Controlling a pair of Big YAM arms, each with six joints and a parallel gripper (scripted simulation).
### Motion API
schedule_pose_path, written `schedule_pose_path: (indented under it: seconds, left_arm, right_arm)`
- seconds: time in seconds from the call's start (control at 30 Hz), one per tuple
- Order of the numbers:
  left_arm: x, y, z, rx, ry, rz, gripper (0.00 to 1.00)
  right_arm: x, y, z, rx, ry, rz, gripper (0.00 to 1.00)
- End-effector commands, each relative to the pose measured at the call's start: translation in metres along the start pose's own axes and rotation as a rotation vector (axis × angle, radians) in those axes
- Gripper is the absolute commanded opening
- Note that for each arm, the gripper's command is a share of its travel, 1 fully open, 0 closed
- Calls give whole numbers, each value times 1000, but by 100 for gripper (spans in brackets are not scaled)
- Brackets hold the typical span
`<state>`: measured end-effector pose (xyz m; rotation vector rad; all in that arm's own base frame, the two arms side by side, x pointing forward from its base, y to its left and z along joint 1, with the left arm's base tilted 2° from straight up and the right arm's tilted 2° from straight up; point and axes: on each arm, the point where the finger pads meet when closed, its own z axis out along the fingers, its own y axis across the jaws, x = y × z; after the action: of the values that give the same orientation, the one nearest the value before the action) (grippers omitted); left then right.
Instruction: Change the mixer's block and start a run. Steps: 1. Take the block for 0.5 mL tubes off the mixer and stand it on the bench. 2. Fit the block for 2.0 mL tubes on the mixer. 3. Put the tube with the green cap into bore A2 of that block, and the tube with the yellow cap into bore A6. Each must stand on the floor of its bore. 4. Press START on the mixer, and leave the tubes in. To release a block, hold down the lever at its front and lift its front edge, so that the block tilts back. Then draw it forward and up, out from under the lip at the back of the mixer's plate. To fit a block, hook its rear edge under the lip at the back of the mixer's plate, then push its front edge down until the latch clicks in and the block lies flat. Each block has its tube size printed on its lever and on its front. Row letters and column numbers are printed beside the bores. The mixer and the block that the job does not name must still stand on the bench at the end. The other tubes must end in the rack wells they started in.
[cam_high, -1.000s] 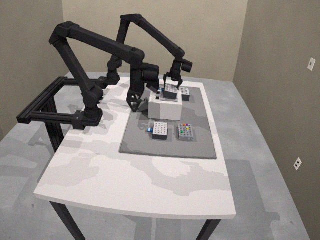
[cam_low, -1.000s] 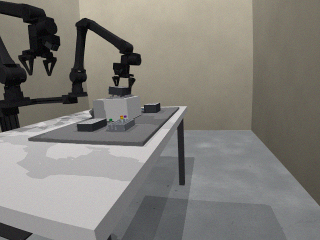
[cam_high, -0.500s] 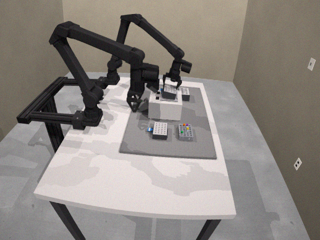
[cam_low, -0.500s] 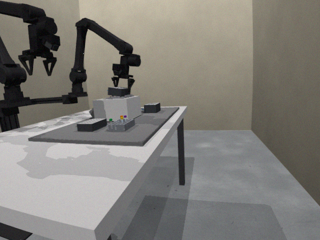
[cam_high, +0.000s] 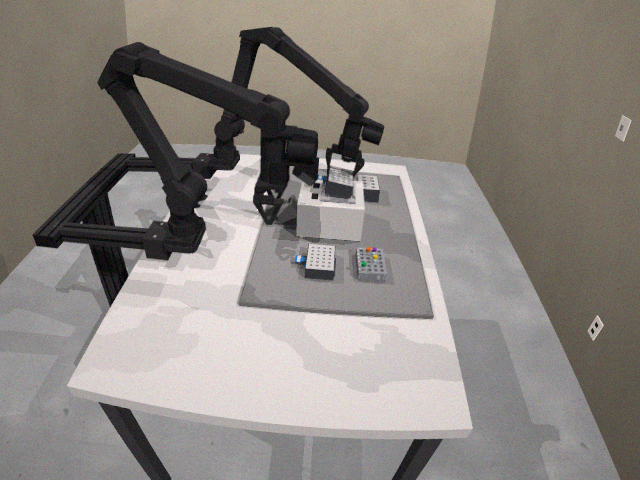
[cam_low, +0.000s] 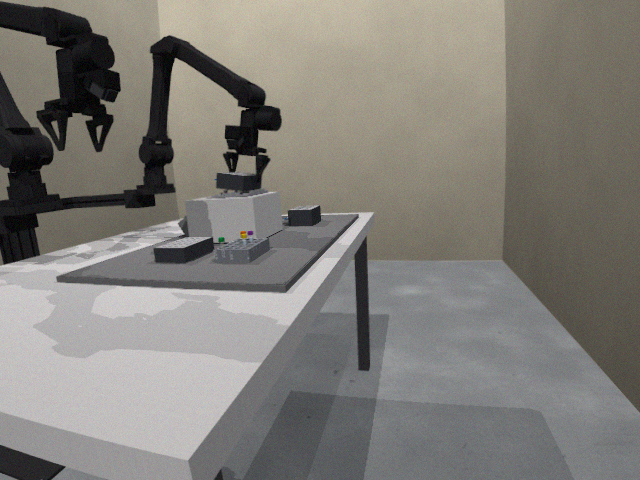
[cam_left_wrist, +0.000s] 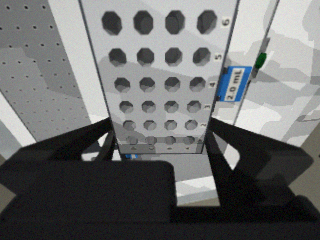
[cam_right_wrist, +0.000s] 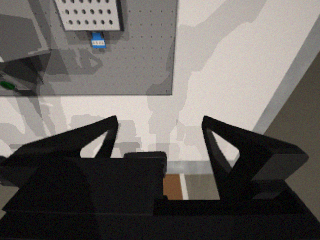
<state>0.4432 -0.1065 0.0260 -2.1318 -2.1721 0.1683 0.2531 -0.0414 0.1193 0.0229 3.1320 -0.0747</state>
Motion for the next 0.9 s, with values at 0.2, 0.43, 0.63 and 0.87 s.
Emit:
schedule_pose_path:
  seconds: [0.2, 0.43, 0.63, 0.87]
  left_arm:
    - [-12, 40, -55, -128, -39, 20, 0]
    - [-12, 43, -49, -122, -38, 19, 0]
    - [-13, 43, -61, -149, -43, 20, 0]
    - [-12, 40, -56, -146, -43, 19, 0]
  right_arm:
    - [-12, 0, -9, 8, -26, -14, 100]
    - [-12, 0, -10, 8, -26, -14, 100]
    - [-12, 0, -10, 8, -26, -14, 100]
    - [-12, 0, -10, 8, -26, -14, 100]
